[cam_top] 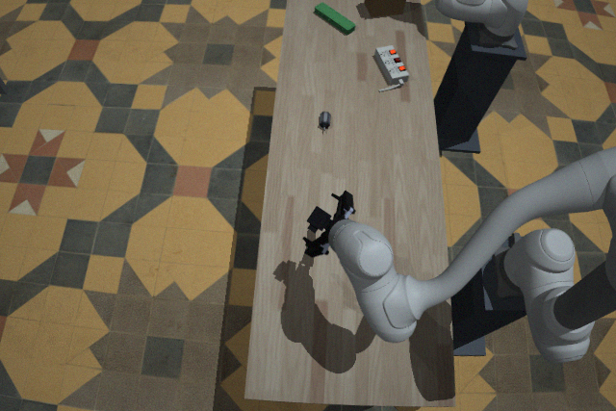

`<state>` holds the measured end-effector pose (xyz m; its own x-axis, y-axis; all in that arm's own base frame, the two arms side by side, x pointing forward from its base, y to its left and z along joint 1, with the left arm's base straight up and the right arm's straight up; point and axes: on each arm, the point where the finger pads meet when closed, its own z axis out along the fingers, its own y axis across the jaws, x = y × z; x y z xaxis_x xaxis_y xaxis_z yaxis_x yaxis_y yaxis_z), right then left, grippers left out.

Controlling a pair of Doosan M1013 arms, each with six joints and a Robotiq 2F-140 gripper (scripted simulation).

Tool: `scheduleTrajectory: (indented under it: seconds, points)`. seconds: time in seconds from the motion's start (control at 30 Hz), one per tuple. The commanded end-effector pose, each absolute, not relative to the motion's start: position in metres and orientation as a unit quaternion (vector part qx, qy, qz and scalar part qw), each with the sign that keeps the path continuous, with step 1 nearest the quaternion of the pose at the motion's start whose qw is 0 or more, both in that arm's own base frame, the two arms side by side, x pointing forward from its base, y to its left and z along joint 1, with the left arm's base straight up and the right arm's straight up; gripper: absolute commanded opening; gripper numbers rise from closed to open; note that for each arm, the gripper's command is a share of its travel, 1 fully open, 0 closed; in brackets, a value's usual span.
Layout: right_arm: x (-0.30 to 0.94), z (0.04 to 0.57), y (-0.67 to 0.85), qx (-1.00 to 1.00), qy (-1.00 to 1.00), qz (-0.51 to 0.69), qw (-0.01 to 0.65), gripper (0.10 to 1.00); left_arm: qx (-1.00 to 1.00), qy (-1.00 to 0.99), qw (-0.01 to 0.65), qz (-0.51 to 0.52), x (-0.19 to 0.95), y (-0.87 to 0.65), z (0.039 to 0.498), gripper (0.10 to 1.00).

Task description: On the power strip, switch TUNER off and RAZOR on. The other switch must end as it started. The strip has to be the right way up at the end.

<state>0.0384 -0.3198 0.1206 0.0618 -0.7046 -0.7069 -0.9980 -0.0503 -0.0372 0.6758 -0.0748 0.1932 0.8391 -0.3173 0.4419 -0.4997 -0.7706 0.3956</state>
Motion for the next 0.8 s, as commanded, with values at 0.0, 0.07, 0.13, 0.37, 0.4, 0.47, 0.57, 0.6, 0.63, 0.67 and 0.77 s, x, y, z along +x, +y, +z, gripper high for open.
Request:
scheduleTrajectory:
  seconds: [0.0, 0.07, 0.13, 0.37, 0.4, 0.47, 0.57, 0.6, 0.63, 0.67, 0.77]
  points:
    - [0.039, 0.121, -0.320, -0.674, 0.631, 0.265, 0.276, 1.000, 0.933, -0.213, 0.256, 0.139, 0.682, -0.116, 0.188, 1.000]
    - [0.039, 0.121, -0.320, -0.674, 0.631, 0.265, 0.276, 1.000, 0.937, -0.209, 0.253, 0.122, 0.684, -0.136, 0.185, 1.000]
    - [0.039, 0.121, -0.320, -0.674, 0.631, 0.265, 0.276, 1.000, 0.941, -0.204, 0.250, 0.105, 0.685, -0.157, 0.182, 1.000]
    - [0.039, 0.121, -0.320, -0.674, 0.631, 0.265, 0.276, 1.000, 0.954, -0.187, 0.229, 0.053, 0.684, -0.230, 0.173, 1.000]
    - [0.039, 0.121, -0.320, -0.674, 0.631, 0.265, 0.276, 1.000, 0.955, -0.184, 0.226, 0.047, 0.683, -0.240, 0.172, 1.000]
    - [0.039, 0.121, -0.320, -0.674, 0.631, 0.265, 0.276, 1.000, 0.955, -0.184, 0.226, 0.047, 0.683, -0.240, 0.172, 1.000]
    - [0.039, 0.121, -0.320, -0.674, 0.631, 0.265, 0.276, 1.000, 0.963, -0.173, 0.207, 0.022, 0.679, -0.285, 0.166, 1.000]
    - [0.039, 0.121, -0.320, -0.674, 0.631, 0.265, 0.276, 1.000, 0.964, -0.170, 0.202, 0.017, 0.678, -0.296, 0.165, 1.000]
    - [0.039, 0.121, -0.320, -0.674, 0.631, 0.265, 0.276, 1.000, 0.966, -0.167, 0.197, 0.012, 0.677, -0.307, 0.163, 1.000]
    - [0.039, 0.121, -0.320, -0.674, 0.631, 0.265, 0.276, 1.000, 0.968, -0.164, 0.192, 0.007, 0.675, -0.317, 0.162, 1.000]
    - [0.039, 0.121, -0.320, -0.674, 0.631, 0.265, 0.276, 1.000, 0.972, -0.155, 0.176, -0.005, 0.670, -0.348, 0.159, 1.000]
